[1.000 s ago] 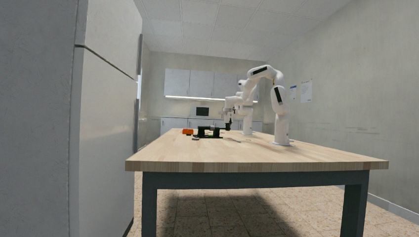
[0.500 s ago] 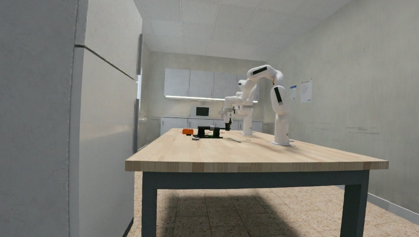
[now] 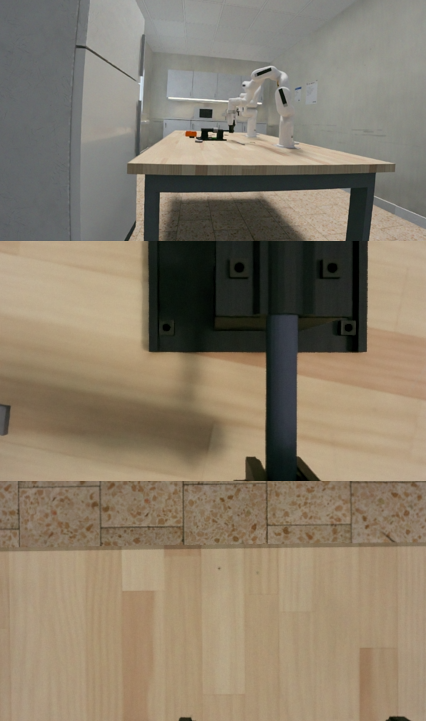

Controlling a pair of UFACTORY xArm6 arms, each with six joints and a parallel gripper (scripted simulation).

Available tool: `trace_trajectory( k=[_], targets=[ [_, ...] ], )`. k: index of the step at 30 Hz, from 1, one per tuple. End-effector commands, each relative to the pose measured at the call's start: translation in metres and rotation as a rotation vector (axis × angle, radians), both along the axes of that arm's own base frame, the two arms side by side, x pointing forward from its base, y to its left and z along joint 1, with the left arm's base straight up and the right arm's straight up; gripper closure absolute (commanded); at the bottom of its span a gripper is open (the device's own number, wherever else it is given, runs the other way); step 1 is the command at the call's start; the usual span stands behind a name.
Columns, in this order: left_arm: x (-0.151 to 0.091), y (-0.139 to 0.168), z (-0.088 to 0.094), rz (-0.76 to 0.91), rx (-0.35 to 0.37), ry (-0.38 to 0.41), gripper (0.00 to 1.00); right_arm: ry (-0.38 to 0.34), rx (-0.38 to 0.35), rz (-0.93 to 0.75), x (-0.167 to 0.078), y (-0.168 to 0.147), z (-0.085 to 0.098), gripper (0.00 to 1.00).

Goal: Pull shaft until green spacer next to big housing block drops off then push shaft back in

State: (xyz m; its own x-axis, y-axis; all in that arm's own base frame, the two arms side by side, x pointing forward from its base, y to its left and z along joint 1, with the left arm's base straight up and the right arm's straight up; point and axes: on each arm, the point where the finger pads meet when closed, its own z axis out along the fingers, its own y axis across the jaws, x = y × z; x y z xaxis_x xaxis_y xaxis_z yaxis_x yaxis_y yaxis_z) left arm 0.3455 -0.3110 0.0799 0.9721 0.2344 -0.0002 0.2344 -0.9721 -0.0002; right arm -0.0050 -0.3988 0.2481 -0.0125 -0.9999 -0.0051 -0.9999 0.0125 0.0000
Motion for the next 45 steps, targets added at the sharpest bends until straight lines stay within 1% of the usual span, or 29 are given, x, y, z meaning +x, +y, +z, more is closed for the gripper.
trace_trajectory(
  k=[1, 45],
  targets=[
    [0.0011, -0.0008, 0.0014, 0.000, -0.003, -0.003, 1.00, 0.000, -0.005, 0.000, 0.0000, -0.0011, 0.0019, 0.00],
    [0.0057, 0.0003, 0.0014, 0.000, -0.003, -0.003, 1.00, 0.000, -0.005, 0.000, 0.0000, -0.0011, 0.0019, 0.00]
  ],
)
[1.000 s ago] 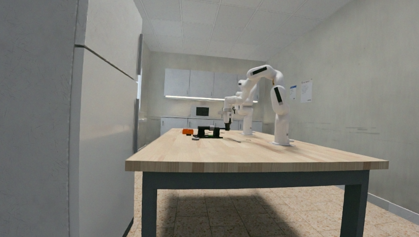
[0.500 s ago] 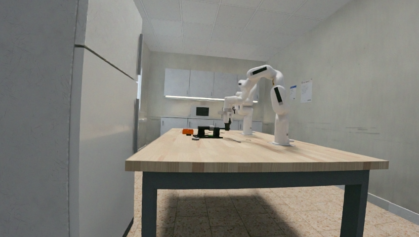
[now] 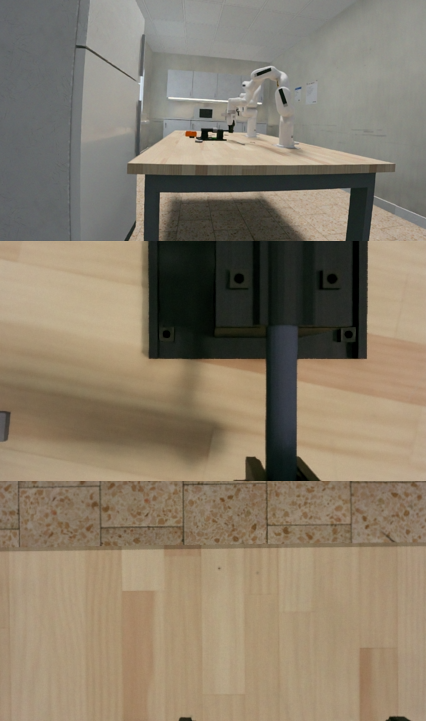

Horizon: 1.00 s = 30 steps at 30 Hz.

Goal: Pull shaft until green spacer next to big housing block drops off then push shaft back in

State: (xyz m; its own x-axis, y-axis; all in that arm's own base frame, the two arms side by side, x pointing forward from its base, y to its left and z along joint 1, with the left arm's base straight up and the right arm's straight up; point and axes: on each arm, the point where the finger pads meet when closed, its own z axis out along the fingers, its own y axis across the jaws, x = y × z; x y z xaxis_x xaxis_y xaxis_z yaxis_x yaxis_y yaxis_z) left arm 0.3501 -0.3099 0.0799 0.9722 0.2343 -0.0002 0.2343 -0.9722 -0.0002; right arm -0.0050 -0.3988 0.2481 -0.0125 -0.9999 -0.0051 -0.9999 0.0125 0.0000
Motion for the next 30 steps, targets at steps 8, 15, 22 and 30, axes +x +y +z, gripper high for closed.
trace_trajectory(
  k=[8, 15, 22, 30],
  targets=[
    [0.0024, -0.0005, 0.0014, 0.000, -0.003, -0.003, 1.00, 0.000, -0.005, 0.000, 0.0000, -0.0011, 0.0019, 0.00],
    [0.0038, -0.0002, 0.0014, 0.000, -0.003, -0.003, 1.00, 0.000, -0.005, 0.000, 0.0000, -0.0011, 0.0019, 0.00],
    [0.0038, -0.0001, 0.0014, 0.000, -0.003, -0.003, 1.00, 0.000, -0.005, 0.000, 0.0000, -0.0011, 0.0019, 0.00],
    [0.0053, 0.0002, 0.0014, 0.000, -0.003, -0.003, 1.00, 0.000, -0.005, 0.000, 0.0000, -0.0011, 0.0019, 0.00]
  ],
)
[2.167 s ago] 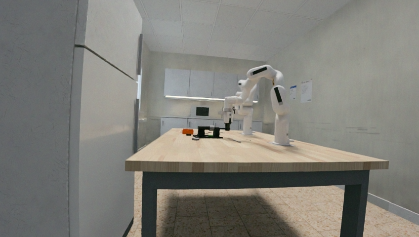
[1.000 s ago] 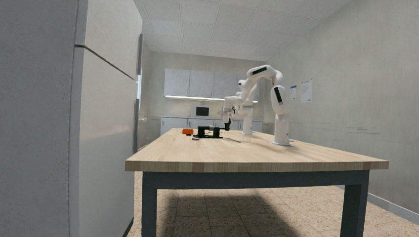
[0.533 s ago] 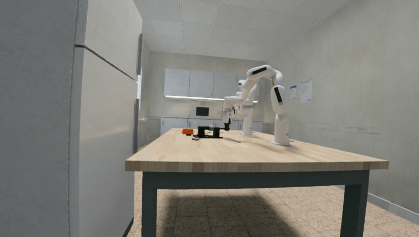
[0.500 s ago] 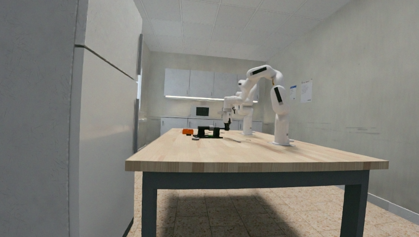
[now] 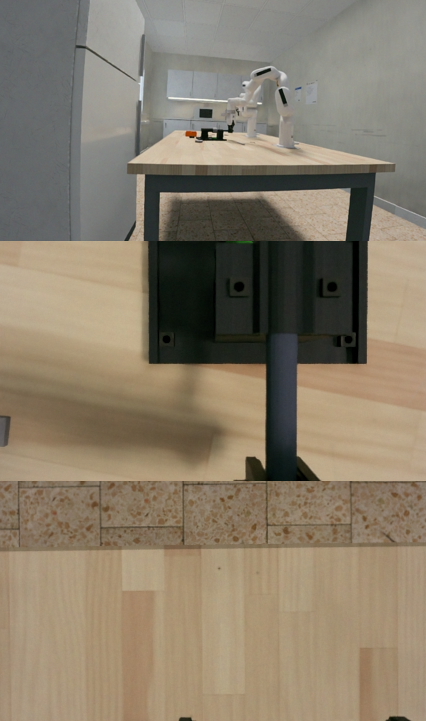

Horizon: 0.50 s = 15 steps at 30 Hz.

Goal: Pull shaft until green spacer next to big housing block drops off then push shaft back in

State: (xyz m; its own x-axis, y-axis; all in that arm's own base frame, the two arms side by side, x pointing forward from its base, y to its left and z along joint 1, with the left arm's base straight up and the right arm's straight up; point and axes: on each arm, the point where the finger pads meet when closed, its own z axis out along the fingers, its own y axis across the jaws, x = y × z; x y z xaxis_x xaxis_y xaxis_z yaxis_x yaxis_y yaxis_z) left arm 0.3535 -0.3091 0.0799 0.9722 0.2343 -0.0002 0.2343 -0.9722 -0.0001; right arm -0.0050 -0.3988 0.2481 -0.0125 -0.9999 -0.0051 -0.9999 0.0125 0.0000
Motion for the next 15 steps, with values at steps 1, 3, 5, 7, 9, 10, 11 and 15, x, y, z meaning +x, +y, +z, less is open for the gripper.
trace_trajectory(
  k=[1, 3, 5, 7, 9, 10, 11, 15],
  targets=[
    [0.0019, -0.0006, 0.0014, 0.000, -0.003, -0.003, 1.00, 0.000, -0.005, 0.000, 0.0000, -0.0011, 0.0019, 0.00],
    [0.0019, -0.0006, 0.0014, 0.000, -0.003, -0.003, 1.00, 0.000, -0.005, 0.000, 0.0000, -0.0011, 0.0019, 0.00],
    [0.0019, -0.0006, 0.0014, 0.000, -0.003, -0.003, 1.00, 0.000, -0.005, 0.000, 0.0000, -0.0011, 0.0019, 0.00],
    [0.0019, -0.0006, 0.0014, 0.000, -0.003, -0.003, 1.00, 0.000, -0.005, 0.000, 0.0000, -0.0011, 0.0019, 0.00],
    [0.0019, -0.0006, 0.0014, 0.000, -0.003, -0.003, 1.00, 0.000, -0.005, 0.000, 0.0000, -0.0011, 0.0019, 0.00],
    [0.0022, -0.0005, 0.0014, 0.000, -0.003, -0.003, 1.00, 0.000, -0.005, 0.000, 0.0000, -0.0011, 0.0019, 0.00],
    [0.0026, -0.0004, 0.0014, 0.000, -0.003, -0.003, 1.00, 0.000, -0.005, 0.000, 0.0000, -0.0011, 0.0019, 0.00],
    [0.0033, -0.0003, 0.0014, 0.000, -0.003, -0.003, 1.00, 0.000, -0.005, 0.000, 0.0000, -0.0011, 0.0019, 0.00]
  ],
)
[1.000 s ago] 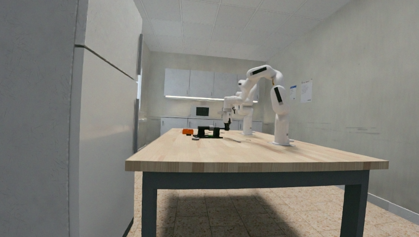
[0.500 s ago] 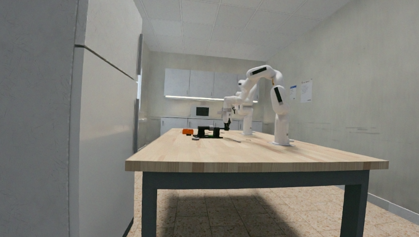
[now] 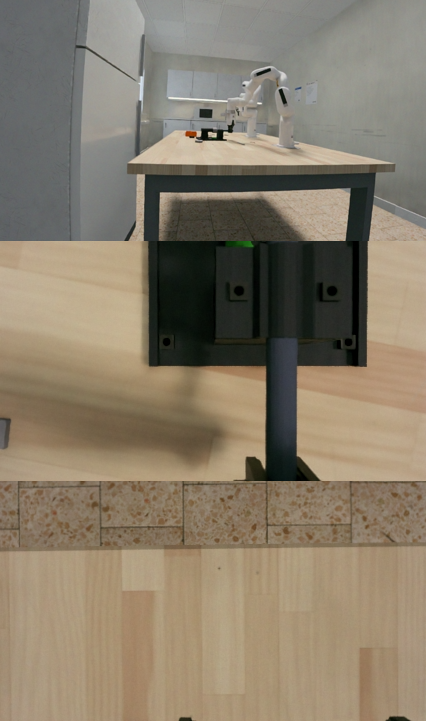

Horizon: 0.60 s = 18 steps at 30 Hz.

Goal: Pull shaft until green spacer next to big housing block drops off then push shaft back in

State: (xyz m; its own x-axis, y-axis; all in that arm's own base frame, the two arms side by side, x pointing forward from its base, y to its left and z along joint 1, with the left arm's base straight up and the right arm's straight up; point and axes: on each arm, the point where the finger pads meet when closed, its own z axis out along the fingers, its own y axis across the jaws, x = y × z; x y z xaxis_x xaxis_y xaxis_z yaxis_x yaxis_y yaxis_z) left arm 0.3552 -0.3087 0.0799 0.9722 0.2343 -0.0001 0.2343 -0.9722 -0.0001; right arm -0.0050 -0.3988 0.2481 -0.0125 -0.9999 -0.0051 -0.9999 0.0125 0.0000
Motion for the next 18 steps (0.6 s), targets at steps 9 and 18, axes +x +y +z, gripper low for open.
trace_trajectory(
  k=[9, 18],
  targets=[
    [0.0019, -0.0006, 0.0014, 0.000, -0.003, -0.003, 1.00, 0.000, -0.005, 0.000, 0.0000, -0.0011, 0.0019, 0.00],
    [0.0031, -0.0003, 0.0014, 0.000, -0.003, -0.003, 1.00, 0.000, -0.005, 0.000, 0.0000, -0.0011, 0.0019, 0.00]
  ],
)
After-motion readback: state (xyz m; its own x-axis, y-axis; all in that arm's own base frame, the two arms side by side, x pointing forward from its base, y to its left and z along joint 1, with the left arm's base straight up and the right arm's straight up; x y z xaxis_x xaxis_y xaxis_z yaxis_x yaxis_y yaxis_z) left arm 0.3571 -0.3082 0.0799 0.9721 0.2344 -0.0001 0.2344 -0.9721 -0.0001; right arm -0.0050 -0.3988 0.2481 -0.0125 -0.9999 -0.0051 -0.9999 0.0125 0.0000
